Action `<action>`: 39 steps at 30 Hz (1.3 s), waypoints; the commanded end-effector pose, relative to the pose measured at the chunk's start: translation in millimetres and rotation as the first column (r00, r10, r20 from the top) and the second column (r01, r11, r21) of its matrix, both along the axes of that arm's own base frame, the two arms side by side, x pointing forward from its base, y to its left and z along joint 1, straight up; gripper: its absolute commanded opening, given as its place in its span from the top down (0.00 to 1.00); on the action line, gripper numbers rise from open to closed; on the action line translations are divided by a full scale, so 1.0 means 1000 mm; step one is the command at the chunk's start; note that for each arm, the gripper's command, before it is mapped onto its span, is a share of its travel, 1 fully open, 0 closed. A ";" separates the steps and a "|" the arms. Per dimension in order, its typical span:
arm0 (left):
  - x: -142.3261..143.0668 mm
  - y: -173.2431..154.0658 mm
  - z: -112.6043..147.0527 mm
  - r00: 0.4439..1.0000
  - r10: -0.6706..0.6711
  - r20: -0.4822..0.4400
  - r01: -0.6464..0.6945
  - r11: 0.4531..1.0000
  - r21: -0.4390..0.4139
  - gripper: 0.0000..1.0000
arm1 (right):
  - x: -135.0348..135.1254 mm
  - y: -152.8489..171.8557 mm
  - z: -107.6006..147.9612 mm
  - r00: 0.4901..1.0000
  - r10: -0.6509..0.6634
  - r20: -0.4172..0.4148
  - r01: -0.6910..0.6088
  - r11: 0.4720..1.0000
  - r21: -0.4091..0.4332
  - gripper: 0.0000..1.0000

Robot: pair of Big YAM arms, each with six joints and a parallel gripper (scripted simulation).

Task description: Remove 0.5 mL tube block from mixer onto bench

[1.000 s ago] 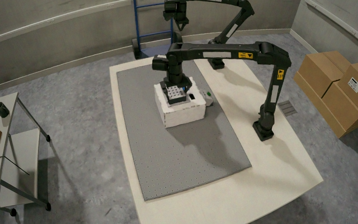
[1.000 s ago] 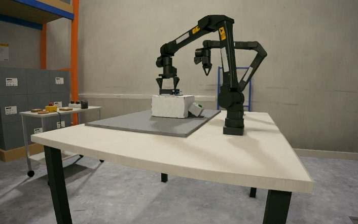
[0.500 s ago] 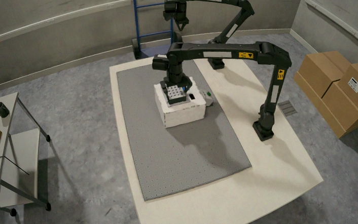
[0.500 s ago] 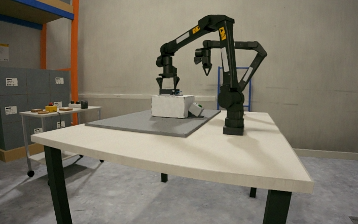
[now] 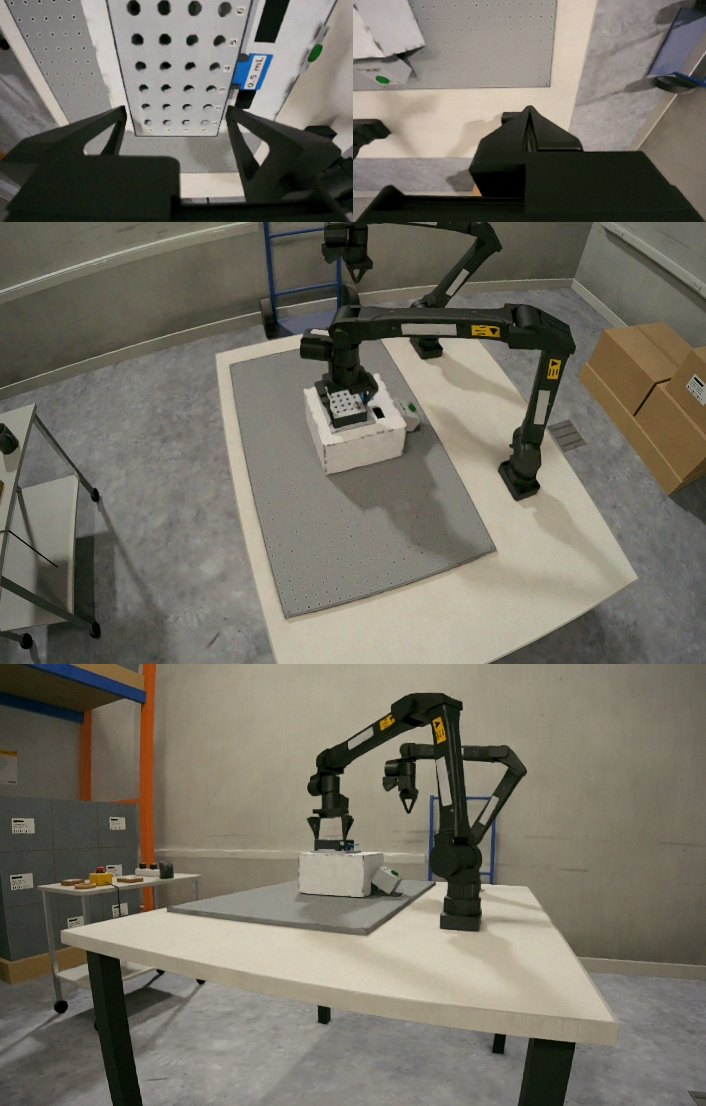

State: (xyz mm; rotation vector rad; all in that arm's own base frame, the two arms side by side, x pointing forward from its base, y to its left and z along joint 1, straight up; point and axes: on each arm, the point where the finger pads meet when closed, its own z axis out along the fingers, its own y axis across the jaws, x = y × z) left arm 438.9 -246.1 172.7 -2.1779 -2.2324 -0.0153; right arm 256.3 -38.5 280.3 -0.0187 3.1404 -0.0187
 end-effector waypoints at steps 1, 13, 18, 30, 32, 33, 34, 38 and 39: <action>0.015 -0.014 0.008 0.999 -0.010 0.042 0.011 1.000 -0.025 0.00 | 0.014 0.000 0.014 0.999 -0.006 0.050 0.006 1.000 -0.004 1.00; 0.003 -0.007 -0.009 1.000 -0.011 0.001 0.011 1.000 -0.002 0.00 | 0.015 0.000 0.014 0.999 -0.006 0.051 0.006 1.000 -0.005 1.00; 0.002 -0.006 -0.006 1.000 -0.011 0.010 0.011 1.000 -0.007 0.00 | 0.014 0.000 0.013 0.999 -0.006 0.049 0.006 1.000 -0.004 1.00; 0.004 -0.007 -0.014 1.000 -0.012 0.006 0.012 1.000 -0.004 0.00 | 0.014 0.000 0.012 0.999 -0.006 0.046 0.006 1.000 -0.004 1.00; 0.002 -0.006 -0.019 1.000 -0.012 -0.001 0.012 1.000 -0.001 0.00 | 0.014 0.000 0.012 0.999 -0.006 0.045 0.006 1.000 -0.004 1.00; 0.001 -0.005 -0.021 1.000 -0.012 -0.005 0.012 1.000 0.002 0.00 | 0.014 0.000 0.012 0.999 -0.006 0.044 0.006 1.000 -0.004 1.00; 0.001 -0.005 -0.022 1.000 -0.012 -0.007 0.012 1.000 0.003 0.00 | 0.014 0.000 0.012 0.999 -0.006 0.044 0.007 1.000 -0.004 1.00; 0.006 -0.009 -0.016 1.000 -0.012 0.009 0.012 1.000 -0.006 0.00 | 0.014 0.000 0.012 0.999 -0.006 0.043 0.007 1.000 -0.004 1.00; 0.006 -0.009 -0.014 1.000 -0.012 0.009 0.013 1.000 -0.006 0.00 | 0.013 0.000 0.012 0.999 -0.006 0.042 0.007 1.000 -0.004 1.00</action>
